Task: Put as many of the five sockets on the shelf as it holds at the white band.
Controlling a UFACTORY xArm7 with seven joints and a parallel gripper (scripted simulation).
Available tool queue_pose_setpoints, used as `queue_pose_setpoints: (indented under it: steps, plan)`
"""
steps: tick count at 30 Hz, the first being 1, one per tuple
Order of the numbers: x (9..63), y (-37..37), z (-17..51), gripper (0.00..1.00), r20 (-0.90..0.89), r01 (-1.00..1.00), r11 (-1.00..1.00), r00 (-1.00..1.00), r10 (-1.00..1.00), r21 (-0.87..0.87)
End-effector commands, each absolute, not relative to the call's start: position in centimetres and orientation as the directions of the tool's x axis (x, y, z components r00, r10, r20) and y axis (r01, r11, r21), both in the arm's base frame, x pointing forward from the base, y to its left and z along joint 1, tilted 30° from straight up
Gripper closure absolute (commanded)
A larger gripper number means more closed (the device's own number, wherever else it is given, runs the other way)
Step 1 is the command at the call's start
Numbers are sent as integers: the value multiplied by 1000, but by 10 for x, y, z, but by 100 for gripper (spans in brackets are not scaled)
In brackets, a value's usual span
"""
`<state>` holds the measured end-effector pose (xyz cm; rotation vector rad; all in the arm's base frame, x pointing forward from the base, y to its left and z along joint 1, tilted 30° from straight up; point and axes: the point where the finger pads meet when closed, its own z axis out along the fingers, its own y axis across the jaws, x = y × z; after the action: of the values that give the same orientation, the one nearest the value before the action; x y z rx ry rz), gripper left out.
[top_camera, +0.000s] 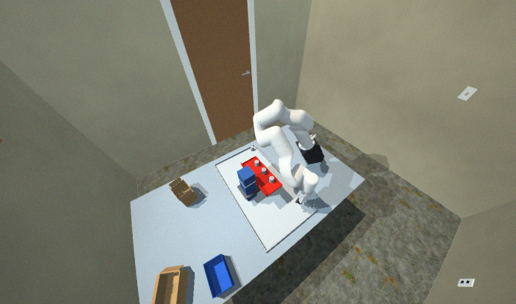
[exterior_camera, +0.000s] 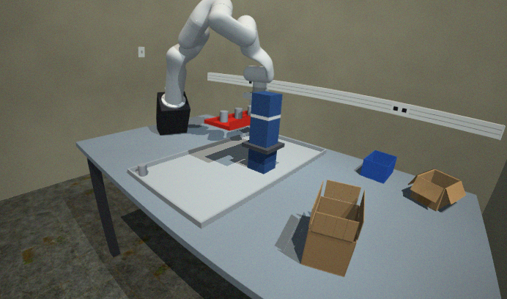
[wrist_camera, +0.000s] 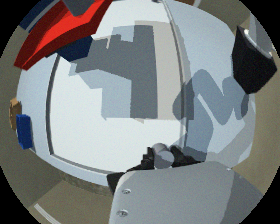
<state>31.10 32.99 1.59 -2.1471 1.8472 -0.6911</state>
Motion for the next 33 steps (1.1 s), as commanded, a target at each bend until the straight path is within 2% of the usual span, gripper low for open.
queue_pose_setpoints:
  steps: [1, 19, 33]
  plan:
    - [310, 331, 18, 100, 201, -868, -183, 98, -975, -462]
    - [307, 332, 21, 100, 201, -868, -183, 98, -975, -462]
    - [278, 334, 46, 100, 201, -868, -183, 98, -975, -462]
